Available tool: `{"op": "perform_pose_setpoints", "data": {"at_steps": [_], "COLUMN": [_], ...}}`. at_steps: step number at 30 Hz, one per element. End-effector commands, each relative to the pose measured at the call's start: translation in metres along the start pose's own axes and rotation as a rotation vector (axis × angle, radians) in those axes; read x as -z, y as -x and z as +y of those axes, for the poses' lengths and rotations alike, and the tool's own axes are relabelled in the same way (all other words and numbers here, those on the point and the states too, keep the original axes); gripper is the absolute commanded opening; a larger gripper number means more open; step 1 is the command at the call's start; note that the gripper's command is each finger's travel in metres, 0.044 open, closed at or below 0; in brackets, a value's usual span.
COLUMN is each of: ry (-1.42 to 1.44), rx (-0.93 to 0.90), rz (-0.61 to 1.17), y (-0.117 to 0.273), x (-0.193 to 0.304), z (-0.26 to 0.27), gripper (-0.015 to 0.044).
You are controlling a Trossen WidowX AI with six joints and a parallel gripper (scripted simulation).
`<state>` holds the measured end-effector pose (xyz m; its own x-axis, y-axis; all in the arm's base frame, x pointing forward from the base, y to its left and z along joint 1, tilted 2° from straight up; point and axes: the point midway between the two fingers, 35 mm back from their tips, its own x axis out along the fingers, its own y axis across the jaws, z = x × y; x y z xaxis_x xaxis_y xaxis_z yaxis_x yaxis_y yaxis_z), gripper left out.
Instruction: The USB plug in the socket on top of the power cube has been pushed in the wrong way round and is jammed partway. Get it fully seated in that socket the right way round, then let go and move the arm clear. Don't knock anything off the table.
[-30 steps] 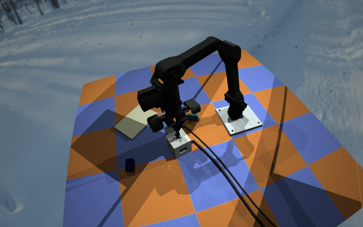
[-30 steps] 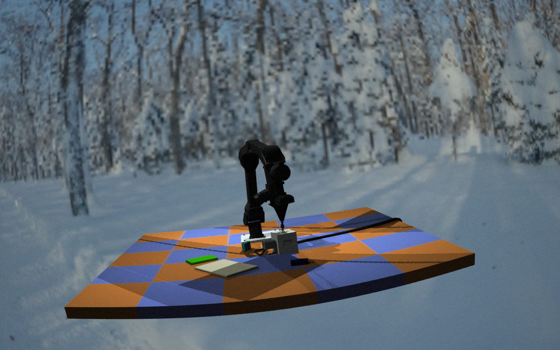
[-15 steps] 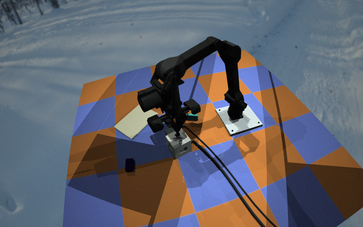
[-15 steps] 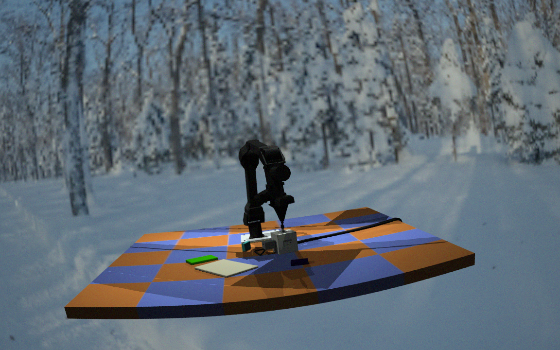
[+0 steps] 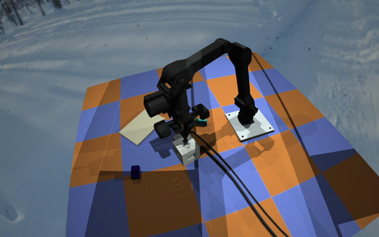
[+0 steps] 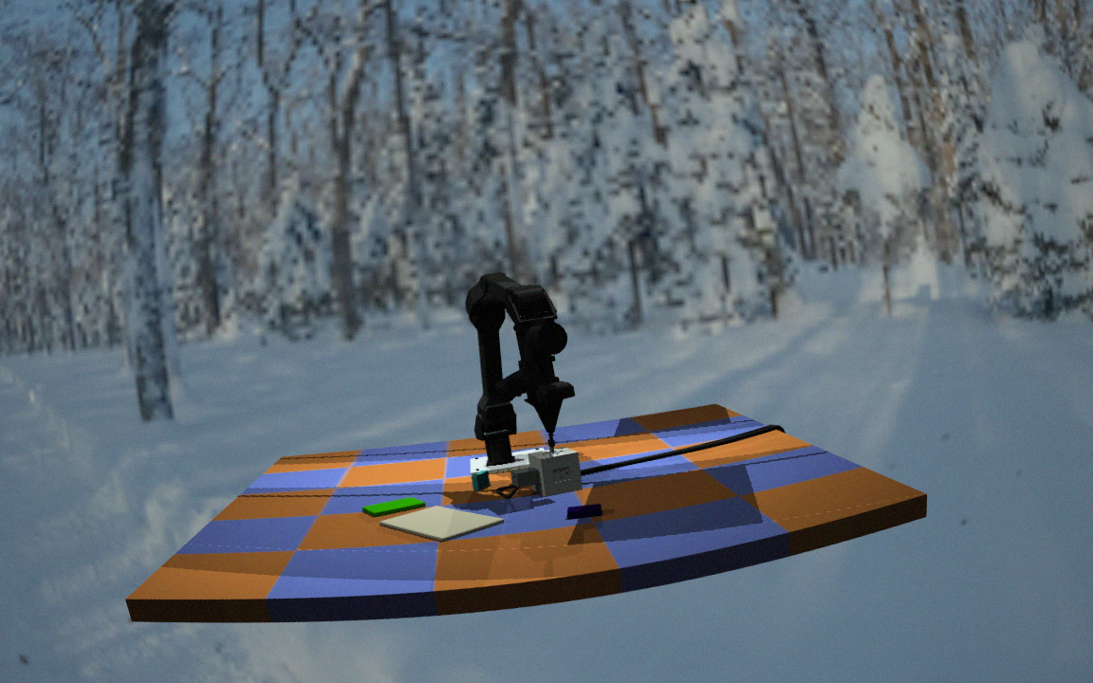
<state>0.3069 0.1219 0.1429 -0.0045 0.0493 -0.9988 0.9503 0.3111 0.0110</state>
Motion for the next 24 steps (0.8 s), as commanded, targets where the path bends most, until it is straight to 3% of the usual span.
{"op": "perform_pose_setpoints", "data": {"at_steps": [1, 24], "ry": [0.004, 0.004], "rx": [-0.002, -0.002], "rz": [0.006, 0.006], "y": [-0.0007, -0.0034], "x": [0.0008, 0.0006], "z": [0.0003, 0.0003], "gripper": [0.0000, 0.0000]}}
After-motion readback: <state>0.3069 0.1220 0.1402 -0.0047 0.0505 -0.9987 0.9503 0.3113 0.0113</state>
